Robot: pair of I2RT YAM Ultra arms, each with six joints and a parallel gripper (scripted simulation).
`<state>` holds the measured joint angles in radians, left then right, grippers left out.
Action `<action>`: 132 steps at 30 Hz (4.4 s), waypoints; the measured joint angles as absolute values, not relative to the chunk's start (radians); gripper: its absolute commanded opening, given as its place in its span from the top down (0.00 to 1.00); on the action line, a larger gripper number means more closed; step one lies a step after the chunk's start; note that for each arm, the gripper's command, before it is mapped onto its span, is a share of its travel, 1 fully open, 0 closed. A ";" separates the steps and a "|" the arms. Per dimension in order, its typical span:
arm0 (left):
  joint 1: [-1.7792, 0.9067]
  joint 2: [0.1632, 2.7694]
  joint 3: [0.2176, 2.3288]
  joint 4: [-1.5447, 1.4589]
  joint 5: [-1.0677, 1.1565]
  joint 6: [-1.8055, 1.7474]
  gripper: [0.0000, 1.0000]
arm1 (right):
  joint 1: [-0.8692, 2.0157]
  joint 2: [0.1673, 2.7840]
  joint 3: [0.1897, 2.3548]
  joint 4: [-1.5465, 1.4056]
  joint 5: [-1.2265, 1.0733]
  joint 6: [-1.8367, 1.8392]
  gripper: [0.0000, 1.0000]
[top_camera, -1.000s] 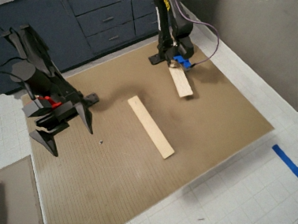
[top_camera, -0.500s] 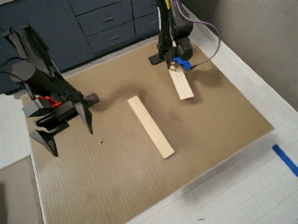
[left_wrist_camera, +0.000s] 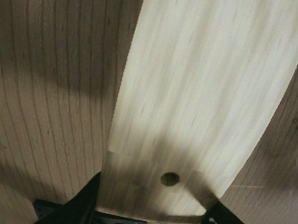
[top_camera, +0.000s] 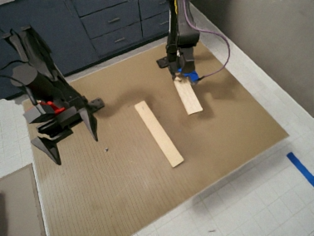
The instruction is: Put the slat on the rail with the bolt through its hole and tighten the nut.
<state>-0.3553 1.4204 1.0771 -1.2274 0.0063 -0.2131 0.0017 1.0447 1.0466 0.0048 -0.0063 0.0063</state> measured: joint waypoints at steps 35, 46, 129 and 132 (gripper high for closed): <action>-0.720 1.828 1.494 -1.239 0.011 -0.705 0.28 | 0.002 1.045 1.047 0.005 -0.006 0.006 0.00; -0.825 1.945 1.620 -1.242 0.011 -0.847 0.28 | 0.002 1.045 1.047 0.005 -0.006 0.006 0.00; -0.946 2.094 1.724 -1.196 0.012 -1.032 0.28 | 0.002 1.045 1.047 0.005 -0.006 0.006 0.00; -0.946 2.093 1.723 -1.189 0.012 -1.032 0.28 | 0.002 1.045 1.047 0.005 -0.006 0.006 0.00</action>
